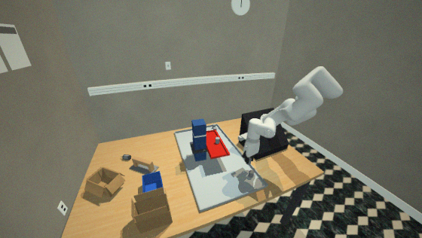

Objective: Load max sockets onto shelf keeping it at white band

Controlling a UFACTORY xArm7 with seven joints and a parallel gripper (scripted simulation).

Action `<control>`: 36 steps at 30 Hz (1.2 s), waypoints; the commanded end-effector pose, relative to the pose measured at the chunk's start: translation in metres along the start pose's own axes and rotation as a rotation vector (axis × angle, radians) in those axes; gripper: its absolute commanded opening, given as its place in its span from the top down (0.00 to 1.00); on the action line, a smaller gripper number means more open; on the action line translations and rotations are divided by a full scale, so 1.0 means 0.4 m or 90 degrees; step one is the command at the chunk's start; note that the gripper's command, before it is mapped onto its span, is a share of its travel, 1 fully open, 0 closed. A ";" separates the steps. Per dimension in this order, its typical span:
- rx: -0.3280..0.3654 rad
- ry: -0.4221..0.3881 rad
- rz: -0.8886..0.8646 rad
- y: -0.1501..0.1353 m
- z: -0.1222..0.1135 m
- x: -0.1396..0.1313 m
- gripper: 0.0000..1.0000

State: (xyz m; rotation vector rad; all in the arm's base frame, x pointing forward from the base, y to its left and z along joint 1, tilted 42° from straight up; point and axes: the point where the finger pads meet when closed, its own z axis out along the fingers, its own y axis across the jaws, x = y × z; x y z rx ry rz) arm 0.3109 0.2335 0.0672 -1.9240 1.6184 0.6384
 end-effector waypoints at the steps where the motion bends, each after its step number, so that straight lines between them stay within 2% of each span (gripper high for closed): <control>1: 0.002 0.000 0.000 -0.003 0.003 0.001 1.00; 10: 0.002 0.000 0.000 -0.005 0.063 0.001 1.00; 36: 0.002 0.000 0.000 -0.006 0.095 0.001 1.00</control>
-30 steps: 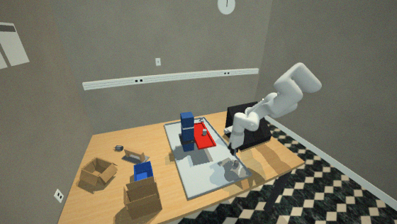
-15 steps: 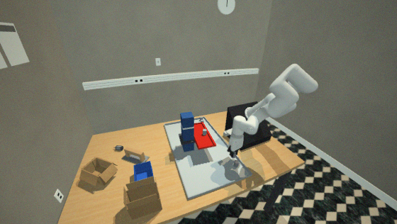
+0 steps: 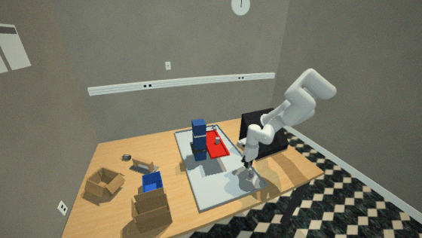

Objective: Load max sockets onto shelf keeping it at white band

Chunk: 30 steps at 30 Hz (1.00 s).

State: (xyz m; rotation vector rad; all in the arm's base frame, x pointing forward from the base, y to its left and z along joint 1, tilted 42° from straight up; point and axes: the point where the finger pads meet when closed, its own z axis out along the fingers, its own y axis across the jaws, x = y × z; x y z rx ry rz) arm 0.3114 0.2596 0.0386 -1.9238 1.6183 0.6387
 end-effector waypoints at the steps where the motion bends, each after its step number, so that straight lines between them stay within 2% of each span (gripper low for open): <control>1: 0.002 0.001 0.000 -0.003 -0.001 0.001 1.00; 30: 0.002 0.001 0.000 -0.003 0.013 0.001 1.00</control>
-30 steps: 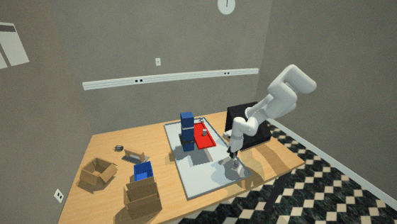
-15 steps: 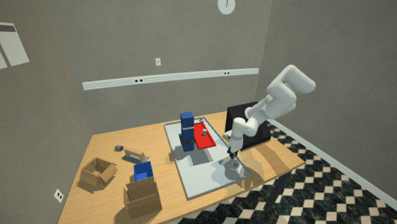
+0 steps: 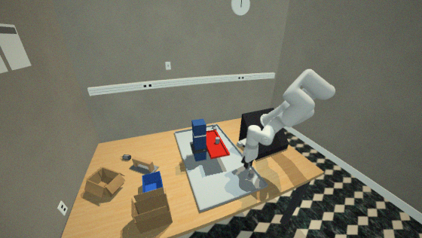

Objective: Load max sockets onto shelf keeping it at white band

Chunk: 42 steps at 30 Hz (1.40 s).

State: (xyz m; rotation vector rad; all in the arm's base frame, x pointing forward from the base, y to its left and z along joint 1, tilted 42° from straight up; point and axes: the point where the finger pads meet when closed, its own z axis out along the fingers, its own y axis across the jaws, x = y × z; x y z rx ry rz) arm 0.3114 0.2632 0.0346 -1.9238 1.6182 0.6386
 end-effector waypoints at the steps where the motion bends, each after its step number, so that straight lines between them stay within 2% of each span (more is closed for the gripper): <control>1: 0.002 0.001 0.000 -0.003 0.000 0.001 1.00; 42: 0.002 0.001 0.001 -0.003 0.022 0.001 1.00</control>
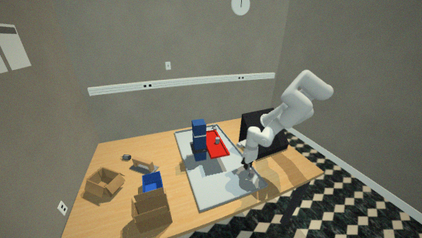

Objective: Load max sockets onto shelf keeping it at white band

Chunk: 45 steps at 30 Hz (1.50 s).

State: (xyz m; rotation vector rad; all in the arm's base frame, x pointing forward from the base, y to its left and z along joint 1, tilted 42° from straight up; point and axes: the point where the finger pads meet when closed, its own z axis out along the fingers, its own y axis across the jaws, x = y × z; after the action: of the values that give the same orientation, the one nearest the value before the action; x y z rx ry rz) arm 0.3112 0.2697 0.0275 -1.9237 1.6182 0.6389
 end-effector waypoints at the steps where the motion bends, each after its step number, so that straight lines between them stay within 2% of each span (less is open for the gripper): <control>1: 0.002 0.001 0.000 -0.003 -0.002 0.001 1.00; 45: 0.002 0.001 0.000 -0.003 0.013 0.002 1.00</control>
State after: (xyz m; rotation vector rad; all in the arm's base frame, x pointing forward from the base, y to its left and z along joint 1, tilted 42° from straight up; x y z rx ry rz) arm 0.3112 0.2735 0.0232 -1.9237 1.6182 0.6388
